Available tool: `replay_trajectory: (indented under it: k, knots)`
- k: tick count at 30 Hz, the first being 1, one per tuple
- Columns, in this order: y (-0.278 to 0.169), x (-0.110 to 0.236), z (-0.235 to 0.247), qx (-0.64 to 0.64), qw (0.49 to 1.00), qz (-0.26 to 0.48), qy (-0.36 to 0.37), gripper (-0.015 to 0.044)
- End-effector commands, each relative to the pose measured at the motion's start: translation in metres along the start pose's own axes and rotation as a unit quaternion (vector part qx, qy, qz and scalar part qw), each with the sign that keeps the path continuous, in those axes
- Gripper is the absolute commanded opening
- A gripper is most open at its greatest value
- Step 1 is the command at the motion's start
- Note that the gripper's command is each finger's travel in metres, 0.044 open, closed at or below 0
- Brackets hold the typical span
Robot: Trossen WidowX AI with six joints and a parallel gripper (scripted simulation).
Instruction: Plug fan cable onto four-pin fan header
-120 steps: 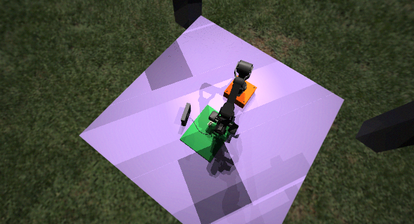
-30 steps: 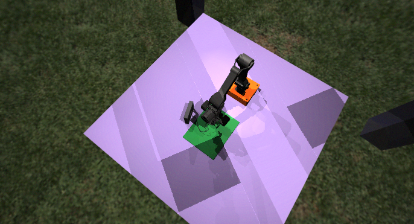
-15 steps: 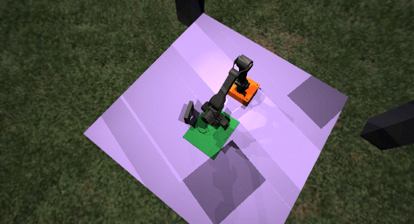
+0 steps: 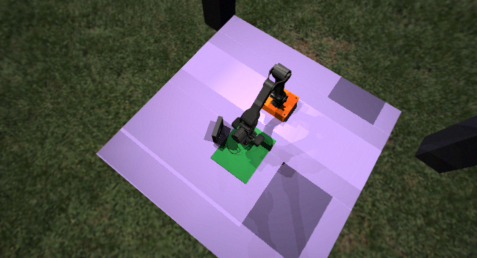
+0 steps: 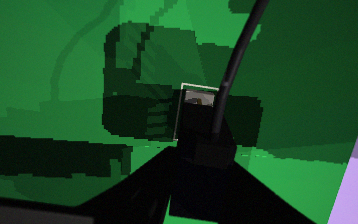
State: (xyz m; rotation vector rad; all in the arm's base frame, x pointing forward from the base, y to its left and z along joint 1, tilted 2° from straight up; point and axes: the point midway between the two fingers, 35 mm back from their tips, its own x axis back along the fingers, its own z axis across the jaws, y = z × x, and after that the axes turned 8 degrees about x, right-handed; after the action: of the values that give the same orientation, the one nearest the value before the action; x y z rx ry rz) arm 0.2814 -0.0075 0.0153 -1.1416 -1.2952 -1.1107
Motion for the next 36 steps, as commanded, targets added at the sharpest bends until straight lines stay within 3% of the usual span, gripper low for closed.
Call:
replay_trajectory:
  k: [1,36]
  knots:
    - [0.0008,-0.0003,-0.0005,0.001,1.0,0.0,-0.001,0.0]
    - [-0.0005,-0.0072,-0.0004,0.0,1.0,0.0,-0.001,0.0]
